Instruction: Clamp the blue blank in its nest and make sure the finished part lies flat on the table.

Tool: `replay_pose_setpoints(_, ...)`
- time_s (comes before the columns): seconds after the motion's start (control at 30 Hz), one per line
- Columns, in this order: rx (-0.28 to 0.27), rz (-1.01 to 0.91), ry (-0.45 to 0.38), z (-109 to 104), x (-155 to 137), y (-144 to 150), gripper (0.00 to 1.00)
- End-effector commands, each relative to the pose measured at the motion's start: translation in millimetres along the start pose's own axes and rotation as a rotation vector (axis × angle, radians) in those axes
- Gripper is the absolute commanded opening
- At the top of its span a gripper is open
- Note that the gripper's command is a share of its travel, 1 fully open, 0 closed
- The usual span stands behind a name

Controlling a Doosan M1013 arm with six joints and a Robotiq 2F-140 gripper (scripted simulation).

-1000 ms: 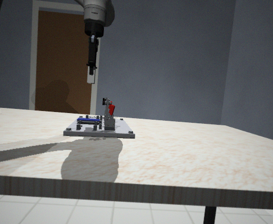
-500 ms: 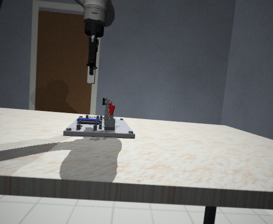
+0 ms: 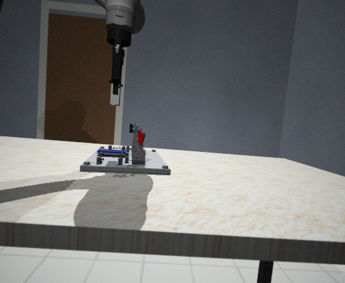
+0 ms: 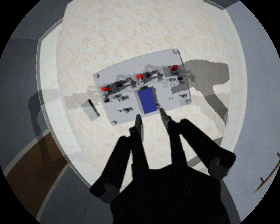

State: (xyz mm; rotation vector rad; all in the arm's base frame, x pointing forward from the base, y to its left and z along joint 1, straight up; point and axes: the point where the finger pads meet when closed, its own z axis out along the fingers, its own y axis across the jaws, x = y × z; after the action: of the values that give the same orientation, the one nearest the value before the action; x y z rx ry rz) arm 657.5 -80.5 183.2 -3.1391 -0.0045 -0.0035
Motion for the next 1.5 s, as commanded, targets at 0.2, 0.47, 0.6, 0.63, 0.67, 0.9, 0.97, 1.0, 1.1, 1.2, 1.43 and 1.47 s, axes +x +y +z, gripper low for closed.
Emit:
replay_pose_setpoints(0.2, 0.000, 0.000, 0.000, -0.3, 0.0, 0.0, 0.28)
replay_pose_setpoints(0.47, 0.000, 0.000, 0.000, -0.3, 0.0, 0.0, 0.28)
replay_pose_setpoints(0.6, 0.000, 0.000, 0.000, -0.3, 0.0, 0.1, 0.28)
replay_pose_setpoints(0.63, 0.000, 0.000, 0.000, -0.3, 0.0, 0.1, 0.28)
replay_pose_setpoints(0.67, 0.000, 0.000, 0.000, -0.3, 0.0, 0.1, 0.28)
replay_pose_setpoints(0.9, 0.000, 0.000, 0.000, -0.3, 0.0, 0.1, 0.28)
replay_pose_setpoints(0.97, 0.000, 0.000, 0.000, -0.3, 0.0, 0.1, 0.28)
replay_pose_setpoints(1.0, 0.000, 0.000, 0.000, -0.3, 0.0, 0.1, 0.28)
replay_pose_setpoints(1.1, 0.000, 0.000, 0.000, -0.3, 0.0, 0.1, 0.28)
replay_pose_setpoints(1.2, 0.000, 0.000, 0.000, -0.1, 0.0, 0.1, 0.28)
replay_pose_setpoints(1.43, 0.000, 0.000, 0.000, 18.8, 0.0, 0.1, 0.28)
replay_pose_setpoints(1.47, 0.000, 0.000, 0.000, 26.0, 0.0, 0.1, 0.28)
